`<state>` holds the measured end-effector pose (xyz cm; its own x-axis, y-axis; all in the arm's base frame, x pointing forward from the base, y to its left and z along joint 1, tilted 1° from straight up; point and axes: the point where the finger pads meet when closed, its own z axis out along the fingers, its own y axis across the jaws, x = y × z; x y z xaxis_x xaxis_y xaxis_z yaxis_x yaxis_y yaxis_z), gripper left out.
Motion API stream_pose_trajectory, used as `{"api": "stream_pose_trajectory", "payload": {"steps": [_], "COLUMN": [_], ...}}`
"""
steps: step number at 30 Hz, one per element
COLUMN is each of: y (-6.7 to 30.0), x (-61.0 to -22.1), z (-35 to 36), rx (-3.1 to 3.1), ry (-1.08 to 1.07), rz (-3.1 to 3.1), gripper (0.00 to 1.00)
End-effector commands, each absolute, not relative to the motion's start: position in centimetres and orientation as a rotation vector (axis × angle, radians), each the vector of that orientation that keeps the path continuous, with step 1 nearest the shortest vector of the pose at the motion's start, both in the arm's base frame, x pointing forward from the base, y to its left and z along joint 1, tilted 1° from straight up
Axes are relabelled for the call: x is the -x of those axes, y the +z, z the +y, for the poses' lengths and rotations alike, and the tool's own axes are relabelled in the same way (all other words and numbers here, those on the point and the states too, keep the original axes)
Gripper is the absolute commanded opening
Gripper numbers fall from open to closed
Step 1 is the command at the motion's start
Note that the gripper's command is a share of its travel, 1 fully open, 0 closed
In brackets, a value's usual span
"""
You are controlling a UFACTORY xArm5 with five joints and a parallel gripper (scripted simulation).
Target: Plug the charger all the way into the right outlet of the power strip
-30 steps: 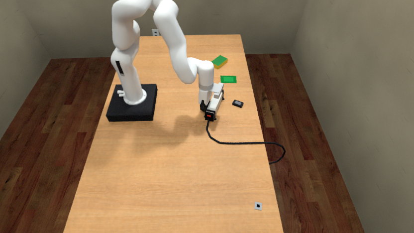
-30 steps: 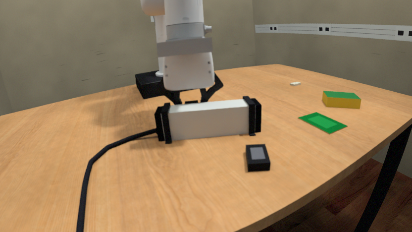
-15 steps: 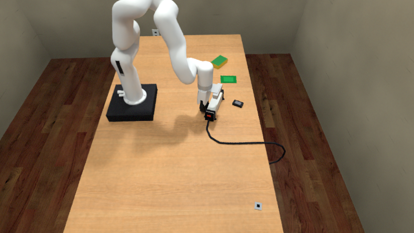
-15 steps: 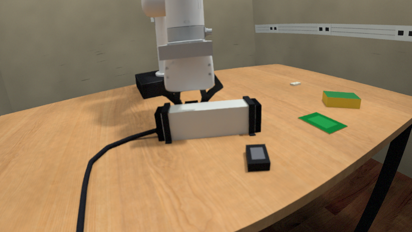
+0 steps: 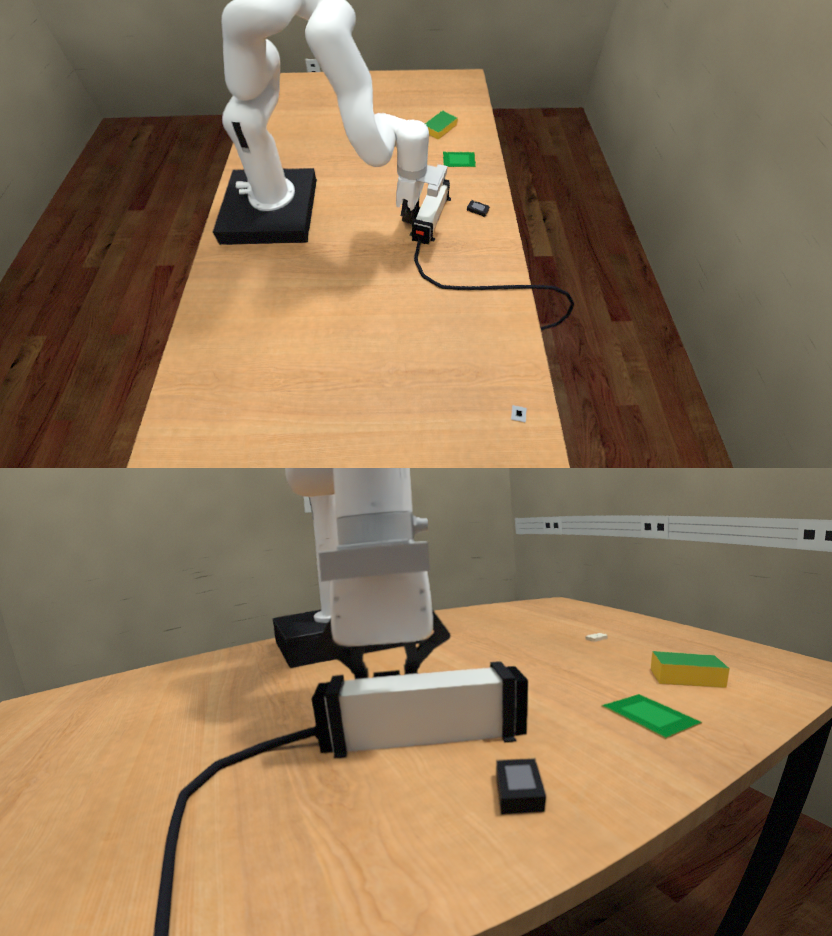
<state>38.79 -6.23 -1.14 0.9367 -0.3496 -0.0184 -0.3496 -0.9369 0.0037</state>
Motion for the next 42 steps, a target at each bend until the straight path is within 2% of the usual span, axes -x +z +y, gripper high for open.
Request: {"api": "stream_pose_trajectory", "payload": {"steps": [1, 31, 42], "y": [-0.2, 8.4, 9.9], "x": [-38.9, -39.1, -39.1], "z": [-6.2, -6.3, -6.3], "rx": [-3.091, -3.091, -3.091], "ry": [-0.024, -0.024, -0.024], "rz": [-0.558, -0.558, -0.558], "gripper": [0.44, 0.44, 0.44]}}
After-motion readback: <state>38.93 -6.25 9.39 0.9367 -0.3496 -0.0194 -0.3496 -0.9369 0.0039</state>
